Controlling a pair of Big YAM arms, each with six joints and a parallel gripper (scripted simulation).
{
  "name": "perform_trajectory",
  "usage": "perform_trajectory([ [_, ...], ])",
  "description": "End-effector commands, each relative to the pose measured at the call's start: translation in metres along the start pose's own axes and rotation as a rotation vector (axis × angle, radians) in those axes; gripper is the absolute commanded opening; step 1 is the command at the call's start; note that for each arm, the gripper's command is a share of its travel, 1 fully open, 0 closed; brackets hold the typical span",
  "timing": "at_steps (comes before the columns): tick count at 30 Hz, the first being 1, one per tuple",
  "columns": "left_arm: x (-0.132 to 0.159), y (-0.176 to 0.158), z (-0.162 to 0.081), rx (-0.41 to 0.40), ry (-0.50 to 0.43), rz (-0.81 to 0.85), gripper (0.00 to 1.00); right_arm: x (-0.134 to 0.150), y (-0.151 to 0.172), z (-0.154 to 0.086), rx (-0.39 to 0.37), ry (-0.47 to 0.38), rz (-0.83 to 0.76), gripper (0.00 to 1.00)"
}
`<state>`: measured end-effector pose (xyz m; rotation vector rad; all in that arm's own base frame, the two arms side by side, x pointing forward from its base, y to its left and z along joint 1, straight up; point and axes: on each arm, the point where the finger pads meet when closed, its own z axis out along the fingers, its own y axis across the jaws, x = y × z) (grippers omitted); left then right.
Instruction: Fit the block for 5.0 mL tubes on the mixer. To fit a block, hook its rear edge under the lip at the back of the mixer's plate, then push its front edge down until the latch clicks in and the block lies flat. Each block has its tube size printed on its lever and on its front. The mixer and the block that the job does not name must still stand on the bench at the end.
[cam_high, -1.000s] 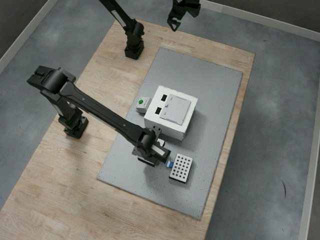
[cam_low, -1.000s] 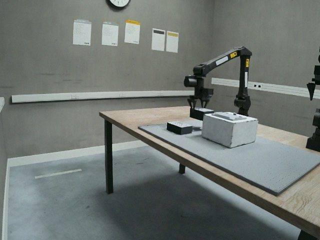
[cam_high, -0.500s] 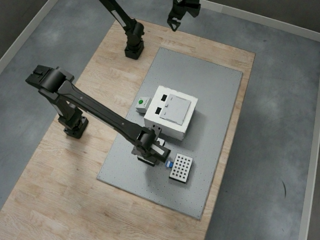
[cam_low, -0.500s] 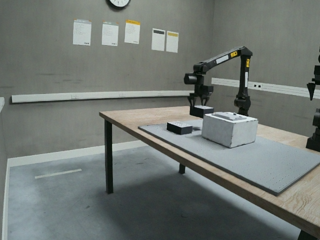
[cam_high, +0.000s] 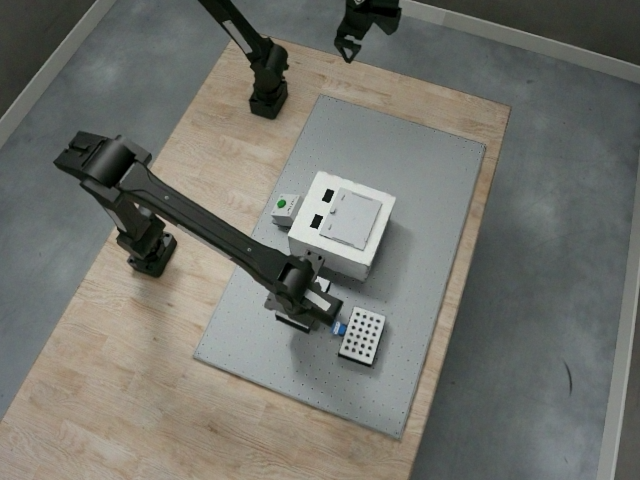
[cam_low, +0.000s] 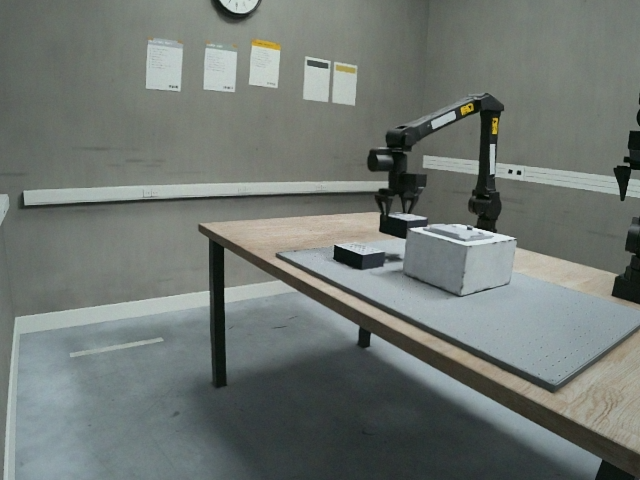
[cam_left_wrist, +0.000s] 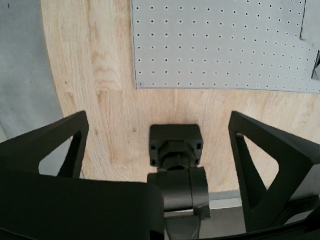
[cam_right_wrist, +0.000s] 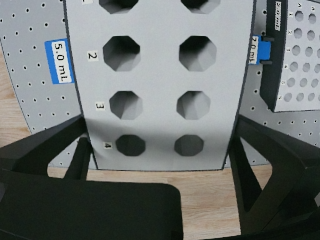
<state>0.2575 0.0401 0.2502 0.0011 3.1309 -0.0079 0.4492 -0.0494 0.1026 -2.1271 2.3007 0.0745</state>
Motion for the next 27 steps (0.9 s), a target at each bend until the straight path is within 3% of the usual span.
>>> perform_trajectory([
  [1,-0.004,0.000,-0.008,-0.002,-0.037,-0.008,1.00,-0.009,-0.040,-0.076,0.170,-0.001,-0.030,0.00],
  [8,-0.003,0.000,-0.008,-0.002,-0.036,-0.008,1.00,-0.009,-0.045,-0.081,0.206,0.001,-0.030,0.00],
  [17,-0.003,0.000,-0.008,-0.002,-0.034,-0.008,1.00,-0.007,-0.046,-0.069,0.180,0.001,-0.028,0.00],
  [27,-0.003,0.000,-0.007,-0.001,-0.032,-0.007,1.00,-0.022,-0.041,-0.087,0.169,-0.005,-0.014,0.00],
])
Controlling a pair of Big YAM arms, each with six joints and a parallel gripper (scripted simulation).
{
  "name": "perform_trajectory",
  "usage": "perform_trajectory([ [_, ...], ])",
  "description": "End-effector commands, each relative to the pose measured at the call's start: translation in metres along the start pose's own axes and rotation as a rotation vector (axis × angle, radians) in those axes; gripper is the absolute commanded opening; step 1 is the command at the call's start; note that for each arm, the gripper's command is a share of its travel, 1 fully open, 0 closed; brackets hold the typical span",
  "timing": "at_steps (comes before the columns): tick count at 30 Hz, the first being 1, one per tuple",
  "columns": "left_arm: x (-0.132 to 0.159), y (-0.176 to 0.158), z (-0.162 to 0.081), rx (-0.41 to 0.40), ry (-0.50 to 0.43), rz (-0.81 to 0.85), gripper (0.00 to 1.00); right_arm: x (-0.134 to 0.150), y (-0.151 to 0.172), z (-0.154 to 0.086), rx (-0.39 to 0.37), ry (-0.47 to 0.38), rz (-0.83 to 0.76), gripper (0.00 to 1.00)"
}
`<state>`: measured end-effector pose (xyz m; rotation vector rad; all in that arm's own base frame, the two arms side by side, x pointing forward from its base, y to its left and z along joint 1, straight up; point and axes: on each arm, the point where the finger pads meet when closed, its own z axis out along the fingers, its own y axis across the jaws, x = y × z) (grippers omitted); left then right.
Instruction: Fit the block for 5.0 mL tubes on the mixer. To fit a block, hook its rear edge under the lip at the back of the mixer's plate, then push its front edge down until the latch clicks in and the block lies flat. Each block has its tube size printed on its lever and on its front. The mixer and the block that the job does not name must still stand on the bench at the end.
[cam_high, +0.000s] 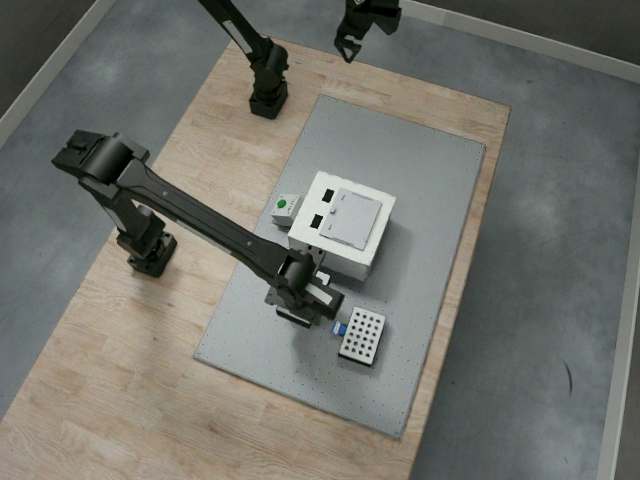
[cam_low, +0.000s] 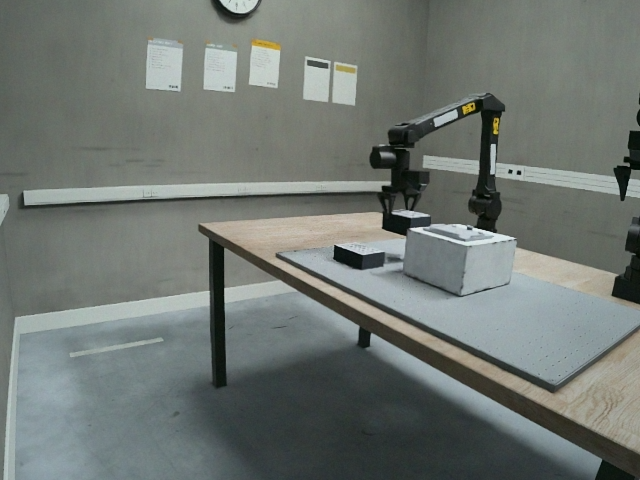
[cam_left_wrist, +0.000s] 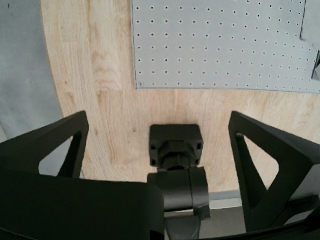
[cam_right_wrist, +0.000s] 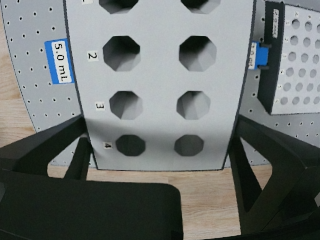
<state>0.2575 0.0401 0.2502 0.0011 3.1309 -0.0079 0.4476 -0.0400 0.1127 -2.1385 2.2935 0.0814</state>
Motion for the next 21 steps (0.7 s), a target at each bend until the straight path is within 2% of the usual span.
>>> perform_trajectory([
  [1,-0.003,0.000,-0.007,-0.001,-0.032,-0.007,1.00,-0.009,-0.043,-0.079,0.177,0.002,0.002,0.00],
  [4,-0.003,0.000,-0.007,-0.001,-0.031,-0.007,1.00,-0.005,-0.042,-0.086,0.179,0.007,0.017,0.00],
  [13,-0.002,-0.001,-0.007,-0.001,-0.029,-0.007,1.00,-0.025,-0.040,-0.103,0.182,-0.007,0.005,0.00],
  [21,-0.002,-0.001,-0.006,-0.001,-0.028,-0.007,1.00,-0.020,-0.042,-0.100,0.163,0.001,0.016,0.00],
])
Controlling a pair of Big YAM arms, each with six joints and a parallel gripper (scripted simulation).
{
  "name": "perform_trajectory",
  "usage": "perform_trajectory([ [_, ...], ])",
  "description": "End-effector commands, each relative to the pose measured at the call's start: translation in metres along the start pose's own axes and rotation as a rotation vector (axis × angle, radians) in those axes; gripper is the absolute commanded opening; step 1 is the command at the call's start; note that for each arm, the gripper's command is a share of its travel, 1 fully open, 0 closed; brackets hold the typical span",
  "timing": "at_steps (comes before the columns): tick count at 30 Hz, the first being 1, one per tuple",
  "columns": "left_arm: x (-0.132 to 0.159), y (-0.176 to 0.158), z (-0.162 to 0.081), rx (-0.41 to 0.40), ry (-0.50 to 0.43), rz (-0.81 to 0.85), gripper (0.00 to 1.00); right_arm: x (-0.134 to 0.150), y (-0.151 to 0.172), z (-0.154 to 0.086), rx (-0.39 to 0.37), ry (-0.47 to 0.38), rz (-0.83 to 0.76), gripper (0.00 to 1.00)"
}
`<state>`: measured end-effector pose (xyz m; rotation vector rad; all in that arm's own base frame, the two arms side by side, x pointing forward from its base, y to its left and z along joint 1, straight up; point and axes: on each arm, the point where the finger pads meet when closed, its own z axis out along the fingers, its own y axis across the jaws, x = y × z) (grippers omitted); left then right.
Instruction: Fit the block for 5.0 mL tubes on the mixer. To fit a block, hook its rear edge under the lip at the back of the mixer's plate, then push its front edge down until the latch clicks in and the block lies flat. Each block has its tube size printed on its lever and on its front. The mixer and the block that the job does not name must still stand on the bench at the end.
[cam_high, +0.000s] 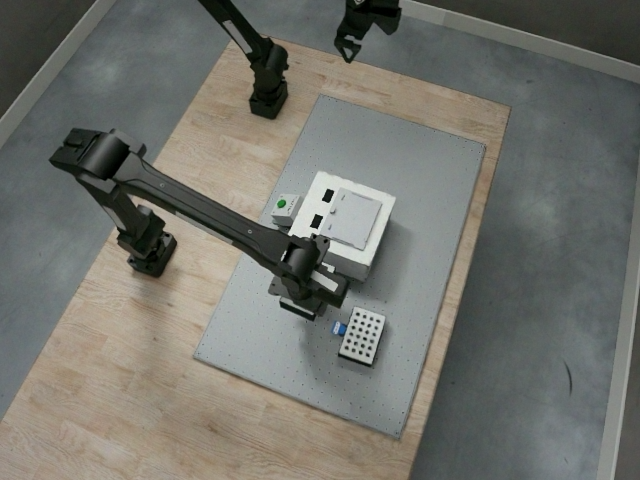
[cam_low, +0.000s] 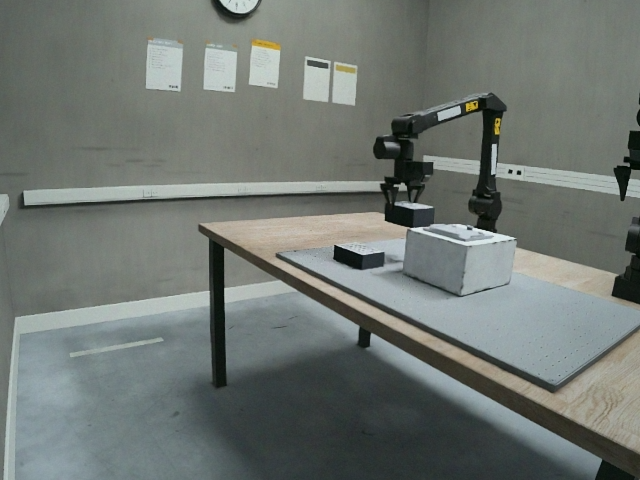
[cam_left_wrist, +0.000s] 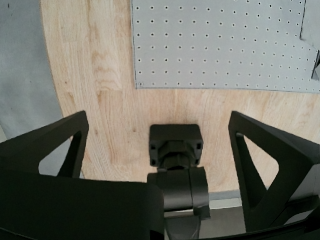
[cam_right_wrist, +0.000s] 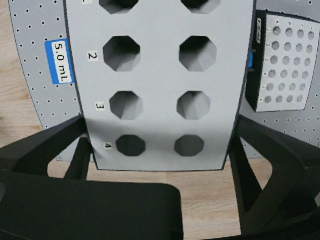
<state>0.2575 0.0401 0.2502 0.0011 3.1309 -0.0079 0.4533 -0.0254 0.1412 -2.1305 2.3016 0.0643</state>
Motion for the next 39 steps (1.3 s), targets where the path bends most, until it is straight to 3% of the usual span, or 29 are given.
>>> perform_trajectory([
  [1,-0.002,-0.001,-0.006,-0.001,-0.028,-0.006,1.00,-0.005,-0.039,-0.072,0.150,-0.009,0.010,0.00],
  [11,-0.002,-0.001,-0.006,0.000,-0.026,-0.006,1.00,-0.026,-0.037,-0.090,0.157,-0.019,-0.002,0.00],
  [17,-0.002,-0.001,-0.006,0.000,-0.026,-0.006,1.00,-0.023,-0.038,-0.098,0.167,-0.014,0.008,0.00],
  [28,-0.011,0.001,-0.023,-0.007,-0.068,-0.005,1.00,-0.042,-0.033,-0.119,0.169,-0.024,-0.004,0.00],
  [39,-0.013,0.001,-0.027,-0.008,-0.076,-0.005,1.00,-0.037,-0.043,-0.107,0.152,-0.020,-0.002,0.00],
])
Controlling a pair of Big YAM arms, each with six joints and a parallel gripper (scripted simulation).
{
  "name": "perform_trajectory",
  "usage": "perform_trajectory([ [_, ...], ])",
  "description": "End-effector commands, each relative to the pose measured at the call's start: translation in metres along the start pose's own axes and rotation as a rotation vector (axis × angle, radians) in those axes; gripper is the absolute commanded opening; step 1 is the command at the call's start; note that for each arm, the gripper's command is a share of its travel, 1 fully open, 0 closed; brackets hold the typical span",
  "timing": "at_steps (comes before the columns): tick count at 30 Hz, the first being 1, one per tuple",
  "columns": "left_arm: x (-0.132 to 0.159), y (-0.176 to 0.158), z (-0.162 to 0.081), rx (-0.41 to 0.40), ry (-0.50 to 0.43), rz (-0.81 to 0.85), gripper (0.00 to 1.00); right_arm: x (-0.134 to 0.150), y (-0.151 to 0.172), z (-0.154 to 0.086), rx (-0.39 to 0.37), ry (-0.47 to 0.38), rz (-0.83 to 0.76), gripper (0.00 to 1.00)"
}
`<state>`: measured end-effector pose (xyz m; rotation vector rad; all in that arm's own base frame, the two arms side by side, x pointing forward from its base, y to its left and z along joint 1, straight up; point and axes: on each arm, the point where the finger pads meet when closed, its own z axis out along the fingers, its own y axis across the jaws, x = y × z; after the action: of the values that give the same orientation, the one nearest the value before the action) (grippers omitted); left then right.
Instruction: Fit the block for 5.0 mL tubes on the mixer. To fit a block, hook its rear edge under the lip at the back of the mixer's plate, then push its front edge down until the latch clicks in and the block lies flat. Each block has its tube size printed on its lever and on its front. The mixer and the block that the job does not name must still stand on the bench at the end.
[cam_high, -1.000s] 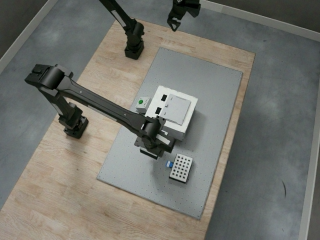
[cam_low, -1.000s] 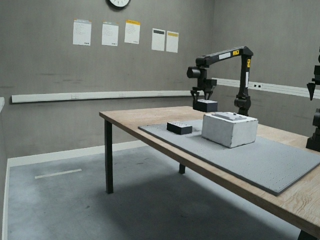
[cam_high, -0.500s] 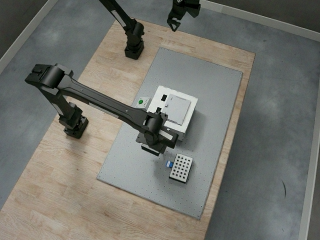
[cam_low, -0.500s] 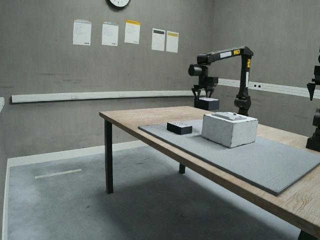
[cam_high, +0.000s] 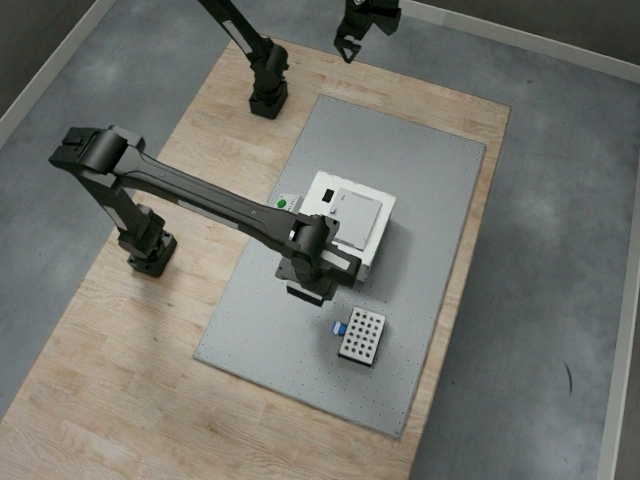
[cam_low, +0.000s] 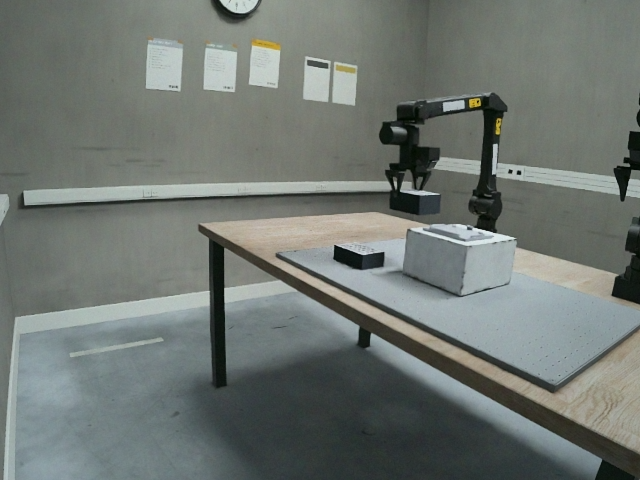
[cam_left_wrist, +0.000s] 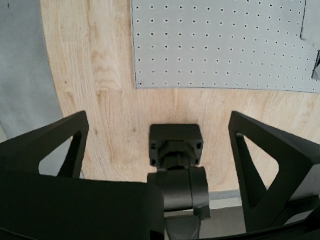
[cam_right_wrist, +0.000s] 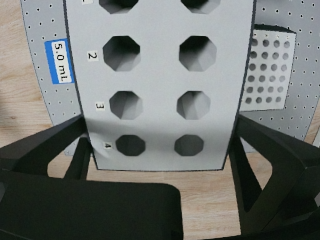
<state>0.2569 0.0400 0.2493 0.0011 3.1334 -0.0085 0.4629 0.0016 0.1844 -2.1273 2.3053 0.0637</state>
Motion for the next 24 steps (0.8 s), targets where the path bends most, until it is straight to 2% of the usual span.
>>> perform_trajectory([
  [1,-0.014,0.001,-0.028,-0.009,-0.080,-0.005,1.00,-0.008,-0.037,-0.062,0.151,-0.021,-0.009,0.00],
  [4,-0.015,0.001,-0.030,-0.009,-0.082,-0.004,1.00,-0.008,-0.041,-0.059,0.155,-0.023,-0.021,0.00],
  [13,-0.015,0.001,-0.030,-0.010,-0.084,-0.004,1.00,-0.006,-0.033,-0.070,0.162,-0.025,-0.011,0.00],
  [17,-0.011,0.000,-0.024,-0.007,-0.067,-0.004,1.00,0.002,-0.032,-0.072,0.162,-0.025,0.018,0.00],
  [24,-0.006,-0.001,-0.014,-0.003,-0.042,-0.004,1.00,0.000,-0.031,-0.075,0.167,-0.026,0.017,0.00],
])
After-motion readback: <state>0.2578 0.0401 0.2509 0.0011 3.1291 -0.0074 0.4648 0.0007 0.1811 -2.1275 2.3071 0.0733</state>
